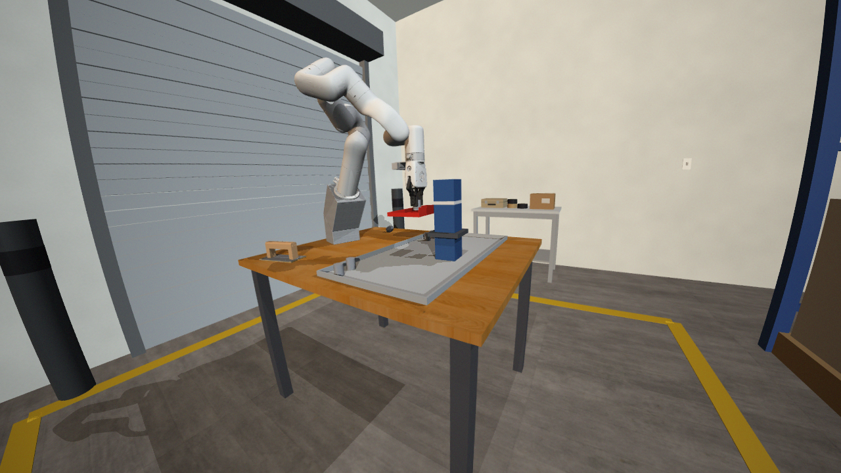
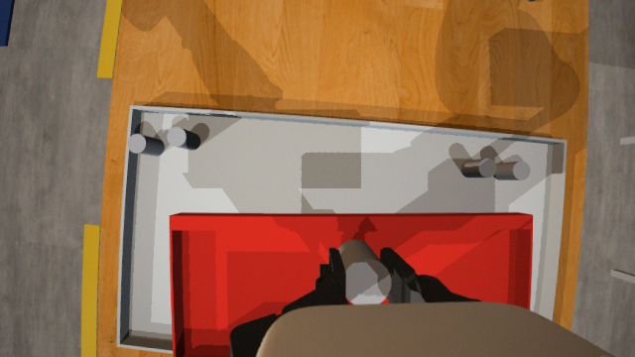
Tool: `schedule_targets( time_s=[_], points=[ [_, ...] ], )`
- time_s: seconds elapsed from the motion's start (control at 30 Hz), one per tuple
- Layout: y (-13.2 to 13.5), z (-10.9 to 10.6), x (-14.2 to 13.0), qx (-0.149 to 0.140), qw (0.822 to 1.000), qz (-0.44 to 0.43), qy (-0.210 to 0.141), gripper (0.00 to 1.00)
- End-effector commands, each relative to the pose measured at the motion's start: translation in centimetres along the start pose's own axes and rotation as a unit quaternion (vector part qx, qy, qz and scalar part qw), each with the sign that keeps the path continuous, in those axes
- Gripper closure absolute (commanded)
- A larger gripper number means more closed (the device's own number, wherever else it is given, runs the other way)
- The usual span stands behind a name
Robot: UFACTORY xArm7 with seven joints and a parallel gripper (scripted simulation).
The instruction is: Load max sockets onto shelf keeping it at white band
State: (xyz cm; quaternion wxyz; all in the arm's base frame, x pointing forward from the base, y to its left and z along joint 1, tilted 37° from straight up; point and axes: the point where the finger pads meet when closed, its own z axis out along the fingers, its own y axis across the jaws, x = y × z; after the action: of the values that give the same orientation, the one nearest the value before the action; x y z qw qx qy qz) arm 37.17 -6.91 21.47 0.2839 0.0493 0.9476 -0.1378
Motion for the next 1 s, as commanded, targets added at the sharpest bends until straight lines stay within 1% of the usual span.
schedule_targets(
  time_s=[0.0, 0.97],
  points=[
    [0.00, -0.03, -0.10, 0.000, 1.000, 0.000, -0.001, 1.00],
    [0.01, 0.33, -0.10, 0.000, 1.000, 0.000, -0.001, 1.00]
  ],
)
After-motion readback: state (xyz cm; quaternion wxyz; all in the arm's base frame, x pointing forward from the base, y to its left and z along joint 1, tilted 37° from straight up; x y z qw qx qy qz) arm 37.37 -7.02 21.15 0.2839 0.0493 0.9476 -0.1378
